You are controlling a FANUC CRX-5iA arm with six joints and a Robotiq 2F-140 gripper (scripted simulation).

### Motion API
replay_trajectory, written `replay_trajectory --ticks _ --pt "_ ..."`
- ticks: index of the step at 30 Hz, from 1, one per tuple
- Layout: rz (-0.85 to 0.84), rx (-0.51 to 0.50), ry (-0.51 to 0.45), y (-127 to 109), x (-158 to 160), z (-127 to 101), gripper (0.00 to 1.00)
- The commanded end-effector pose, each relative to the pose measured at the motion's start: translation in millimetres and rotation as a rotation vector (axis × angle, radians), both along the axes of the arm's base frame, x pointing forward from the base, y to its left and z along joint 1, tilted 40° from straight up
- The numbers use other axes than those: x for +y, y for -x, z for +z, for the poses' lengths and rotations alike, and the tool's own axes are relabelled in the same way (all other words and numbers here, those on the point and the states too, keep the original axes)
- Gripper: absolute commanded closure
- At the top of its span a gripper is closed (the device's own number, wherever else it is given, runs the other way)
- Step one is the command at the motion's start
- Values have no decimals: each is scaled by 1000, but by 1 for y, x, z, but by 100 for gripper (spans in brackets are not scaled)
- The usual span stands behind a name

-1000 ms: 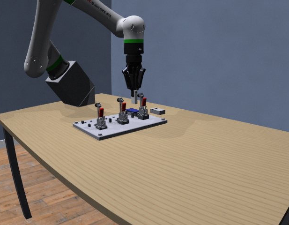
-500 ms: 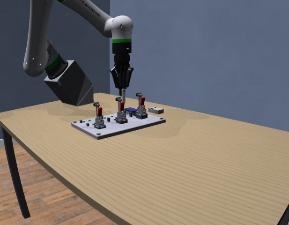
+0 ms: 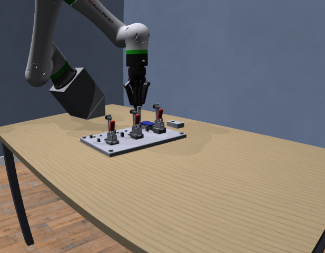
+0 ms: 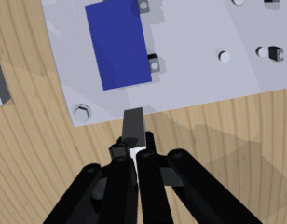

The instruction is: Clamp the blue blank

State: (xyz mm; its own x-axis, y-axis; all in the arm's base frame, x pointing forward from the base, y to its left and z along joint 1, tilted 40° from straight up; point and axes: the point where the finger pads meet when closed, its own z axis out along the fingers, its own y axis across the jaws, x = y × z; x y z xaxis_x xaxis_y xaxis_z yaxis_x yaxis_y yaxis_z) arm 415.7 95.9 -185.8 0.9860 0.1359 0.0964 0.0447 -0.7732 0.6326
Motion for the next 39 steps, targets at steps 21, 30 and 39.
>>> replay_trajectory --ticks 21,30,39 --pt "0 -1 0 -2 -5 -7 100" --pt "0 -1 0 -3 -7 -10 100" --pt "0 -1 0 -3 -8 -10 100"
